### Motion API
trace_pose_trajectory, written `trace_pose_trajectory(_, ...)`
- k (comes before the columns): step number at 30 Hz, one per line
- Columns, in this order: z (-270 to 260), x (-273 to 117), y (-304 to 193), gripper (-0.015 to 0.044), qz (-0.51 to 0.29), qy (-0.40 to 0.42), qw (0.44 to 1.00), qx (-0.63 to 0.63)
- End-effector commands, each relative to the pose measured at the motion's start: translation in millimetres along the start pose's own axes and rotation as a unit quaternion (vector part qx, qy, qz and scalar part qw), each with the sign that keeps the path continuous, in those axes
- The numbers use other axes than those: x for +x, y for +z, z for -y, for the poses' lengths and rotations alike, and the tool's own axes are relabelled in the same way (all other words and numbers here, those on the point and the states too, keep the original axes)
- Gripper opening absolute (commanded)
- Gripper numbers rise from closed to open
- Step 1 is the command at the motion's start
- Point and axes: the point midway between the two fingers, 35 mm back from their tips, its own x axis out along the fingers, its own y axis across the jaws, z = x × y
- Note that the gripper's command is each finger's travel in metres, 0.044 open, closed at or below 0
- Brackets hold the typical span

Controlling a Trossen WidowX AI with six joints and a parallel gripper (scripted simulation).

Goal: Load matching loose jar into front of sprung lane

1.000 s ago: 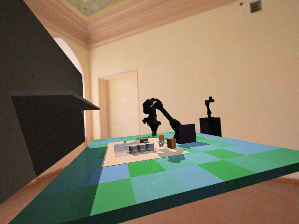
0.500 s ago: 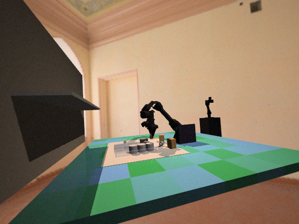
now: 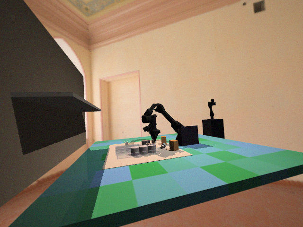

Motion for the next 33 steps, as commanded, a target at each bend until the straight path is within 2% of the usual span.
trace_pose_trajectory(1, 0, 4, -1, 0.0, 0.0, -0.003, 1.0, -0.005)
trace_pose_trajectory(33, 0, 4, 10, 0.0, 0.0, -0.003, 1.0, -0.004)
